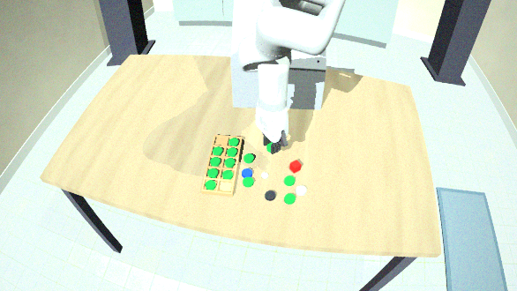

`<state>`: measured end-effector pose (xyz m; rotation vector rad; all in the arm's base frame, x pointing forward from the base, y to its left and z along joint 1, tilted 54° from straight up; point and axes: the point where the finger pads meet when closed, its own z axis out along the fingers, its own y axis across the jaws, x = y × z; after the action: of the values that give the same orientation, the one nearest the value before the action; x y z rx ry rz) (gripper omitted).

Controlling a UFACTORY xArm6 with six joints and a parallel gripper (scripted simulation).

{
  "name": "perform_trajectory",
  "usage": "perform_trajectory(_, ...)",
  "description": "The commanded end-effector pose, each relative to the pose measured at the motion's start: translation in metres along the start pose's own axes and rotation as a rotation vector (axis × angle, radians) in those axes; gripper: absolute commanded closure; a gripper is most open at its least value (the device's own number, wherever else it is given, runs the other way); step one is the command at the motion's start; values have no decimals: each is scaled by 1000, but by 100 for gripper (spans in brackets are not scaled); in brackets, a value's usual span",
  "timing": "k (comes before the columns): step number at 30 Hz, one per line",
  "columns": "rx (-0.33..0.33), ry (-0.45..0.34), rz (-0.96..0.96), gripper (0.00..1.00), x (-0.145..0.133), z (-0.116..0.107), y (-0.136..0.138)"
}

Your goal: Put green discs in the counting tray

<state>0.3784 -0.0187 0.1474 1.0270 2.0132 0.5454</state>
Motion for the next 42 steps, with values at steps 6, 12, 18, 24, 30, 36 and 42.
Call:
perform_trajectory(6,4,-5,-5,100,1,-23,-1)
perform_trajectory(12,10,-10,-9,100,2,-29,-3)
perform_trajectory(18,1,-12,-7,100,-2,-28,2)
perform_trajectory(24,-42,-19,3,100,-23,-25,23)
perform_trajectory(30,-101,-22,5,100,-84,-24,54)
perform_trajectory(36,-46,-12,-8,100,-144,-37,32)
perform_trajectory(42,1,-10,-10,100,-164,-46,13)
